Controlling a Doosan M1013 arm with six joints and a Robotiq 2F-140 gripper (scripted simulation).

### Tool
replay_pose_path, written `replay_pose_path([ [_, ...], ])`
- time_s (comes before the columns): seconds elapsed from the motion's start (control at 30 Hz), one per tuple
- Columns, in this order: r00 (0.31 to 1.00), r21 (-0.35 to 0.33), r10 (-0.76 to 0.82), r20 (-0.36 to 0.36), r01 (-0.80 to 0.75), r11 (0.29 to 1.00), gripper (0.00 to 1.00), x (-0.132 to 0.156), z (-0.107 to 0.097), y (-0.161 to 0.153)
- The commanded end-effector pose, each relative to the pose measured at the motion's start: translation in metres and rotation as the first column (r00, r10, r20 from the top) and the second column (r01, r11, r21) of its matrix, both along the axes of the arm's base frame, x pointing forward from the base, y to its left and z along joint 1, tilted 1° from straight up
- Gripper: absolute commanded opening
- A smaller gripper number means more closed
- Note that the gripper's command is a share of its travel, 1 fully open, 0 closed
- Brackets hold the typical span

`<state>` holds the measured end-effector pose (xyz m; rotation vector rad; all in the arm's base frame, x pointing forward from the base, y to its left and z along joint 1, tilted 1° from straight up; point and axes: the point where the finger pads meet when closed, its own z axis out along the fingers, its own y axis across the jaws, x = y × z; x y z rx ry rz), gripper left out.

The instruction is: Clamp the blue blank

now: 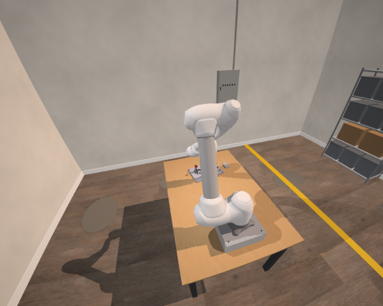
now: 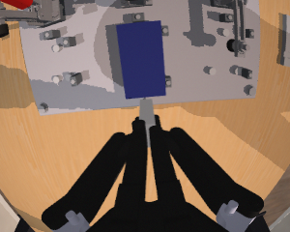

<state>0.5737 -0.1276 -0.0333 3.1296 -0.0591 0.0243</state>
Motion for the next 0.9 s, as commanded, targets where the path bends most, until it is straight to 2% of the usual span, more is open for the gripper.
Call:
replay_pose_path([
  [0.0, 1.000, 0.000, 0.000, 0.000, 0.000, 1.000, 0.00, 0.0000, 0.0001, 0.0000],
  [0.87, 1.000, 0.000, 0.000, 0.000, 0.000, 1.000, 0.00, 0.0074, 0.0002, -0.0002],
])
